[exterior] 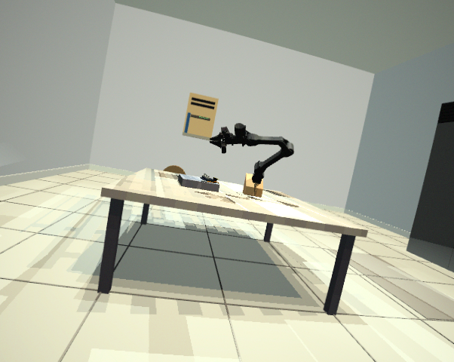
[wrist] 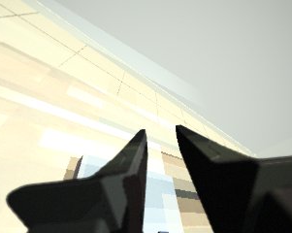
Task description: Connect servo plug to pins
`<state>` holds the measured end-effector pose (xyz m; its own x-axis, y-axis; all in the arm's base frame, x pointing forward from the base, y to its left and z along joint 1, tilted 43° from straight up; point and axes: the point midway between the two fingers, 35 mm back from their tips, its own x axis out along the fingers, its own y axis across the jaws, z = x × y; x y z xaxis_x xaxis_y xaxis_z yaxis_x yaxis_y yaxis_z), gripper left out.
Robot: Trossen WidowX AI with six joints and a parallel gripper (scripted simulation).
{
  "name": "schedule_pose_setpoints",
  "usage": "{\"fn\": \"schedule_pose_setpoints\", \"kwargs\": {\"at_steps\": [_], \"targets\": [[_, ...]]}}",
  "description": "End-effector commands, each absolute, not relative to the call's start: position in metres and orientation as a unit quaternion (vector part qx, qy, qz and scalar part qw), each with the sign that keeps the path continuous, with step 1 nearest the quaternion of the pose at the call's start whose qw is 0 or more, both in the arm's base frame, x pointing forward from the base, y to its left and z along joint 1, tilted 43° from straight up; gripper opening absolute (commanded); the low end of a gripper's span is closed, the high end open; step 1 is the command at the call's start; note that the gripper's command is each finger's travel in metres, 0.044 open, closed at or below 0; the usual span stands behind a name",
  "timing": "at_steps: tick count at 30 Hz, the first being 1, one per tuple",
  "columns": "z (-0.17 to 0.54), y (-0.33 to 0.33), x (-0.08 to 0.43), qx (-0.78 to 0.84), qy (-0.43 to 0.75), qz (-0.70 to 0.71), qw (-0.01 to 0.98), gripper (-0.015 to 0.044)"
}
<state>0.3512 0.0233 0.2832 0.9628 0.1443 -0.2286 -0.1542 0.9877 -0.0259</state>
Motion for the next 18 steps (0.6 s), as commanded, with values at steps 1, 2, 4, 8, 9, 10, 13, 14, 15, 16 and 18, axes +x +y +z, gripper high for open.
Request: {"fn": "schedule_pose_setpoints", "kwargs": {"at_steps": [1, 2, 4, 8, 9, 10, 13, 14, 15, 16, 18], "targets": [[0.263, 0.036, 0.361, -0.03, 0.171, 0.113, 0.978, 0.0115], [0.258, 0.039, 0.363, -0.031, 0.185, 0.122, 0.975, 0.0115], [0.248, 0.044, 0.367, -0.032, 0.212, 0.14, 0.967, 0.0115], [0.229, 0.056, 0.372, -0.031, 0.268, 0.177, 0.947, 0.0115], [0.224, 0.058, 0.373, -0.031, 0.281, 0.186, 0.941, 0.0115], [0.219, 0.061, 0.374, -0.03, 0.294, 0.195, 0.935, 0.0115], [0.205, 0.069, 0.375, -0.025, 0.333, 0.222, 0.916, 0.0115], [0.201, 0.072, 0.376, -0.023, 0.345, 0.231, 0.909, 0.0115], [0.196, 0.075, 0.376, -0.021, 0.358, 0.24, 0.902, 0.0115], [0.192, 0.078, 0.376, -0.018, 0.37, 0.249, 0.895, 0.0115], [0.183, 0.083, 0.375, -0.013, 0.394, 0.266, 0.88, 0.0115]]}}
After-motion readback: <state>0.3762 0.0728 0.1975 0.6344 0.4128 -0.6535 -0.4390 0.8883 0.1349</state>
